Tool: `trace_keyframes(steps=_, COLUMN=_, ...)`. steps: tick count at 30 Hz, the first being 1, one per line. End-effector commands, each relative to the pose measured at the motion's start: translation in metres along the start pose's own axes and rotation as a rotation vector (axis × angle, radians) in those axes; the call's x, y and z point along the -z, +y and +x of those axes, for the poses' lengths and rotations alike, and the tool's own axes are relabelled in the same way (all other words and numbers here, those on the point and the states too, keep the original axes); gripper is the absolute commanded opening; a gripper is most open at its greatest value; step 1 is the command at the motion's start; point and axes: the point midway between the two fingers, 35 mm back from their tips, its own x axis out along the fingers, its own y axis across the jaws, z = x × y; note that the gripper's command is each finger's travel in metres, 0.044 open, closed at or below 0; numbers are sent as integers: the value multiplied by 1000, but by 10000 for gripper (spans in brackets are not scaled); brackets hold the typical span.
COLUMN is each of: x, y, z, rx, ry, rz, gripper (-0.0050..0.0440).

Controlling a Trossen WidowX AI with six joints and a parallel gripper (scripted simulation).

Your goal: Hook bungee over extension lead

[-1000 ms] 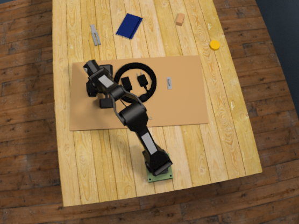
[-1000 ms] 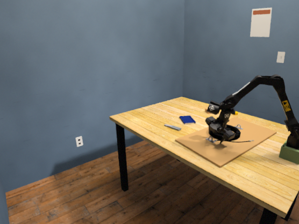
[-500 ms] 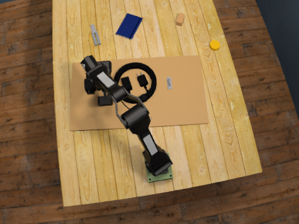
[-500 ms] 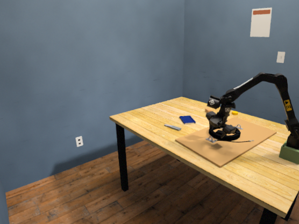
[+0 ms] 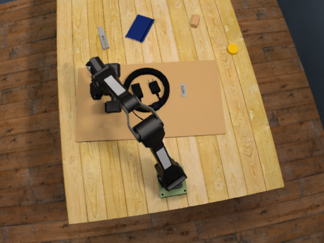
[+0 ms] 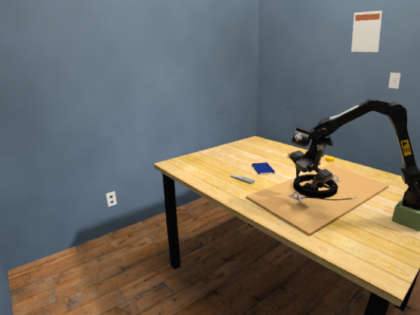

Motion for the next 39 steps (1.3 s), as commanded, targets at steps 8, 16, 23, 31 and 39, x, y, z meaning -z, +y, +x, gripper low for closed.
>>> trace_keyframes(steps=8, x=12, y=-1, z=-14, rx=7, ry=-13, rz=217, gripper=176)
trace_keyframes(steps=16, x=23, y=4, z=-16, rx=-8, ry=-6, rz=408, gripper=150)
trace_keyframes(steps=23, x=34, y=9, z=-17, rx=-22, ry=4, rz=600, gripper=150)
trace_keyframes(steps=31, x=42, y=13, z=-18, rx=-33, ry=14, rz=765, gripper=150)
trace_keyframes(steps=39, x=54, y=19, z=-20, rx=-46, ry=29, rz=984, gripper=150)
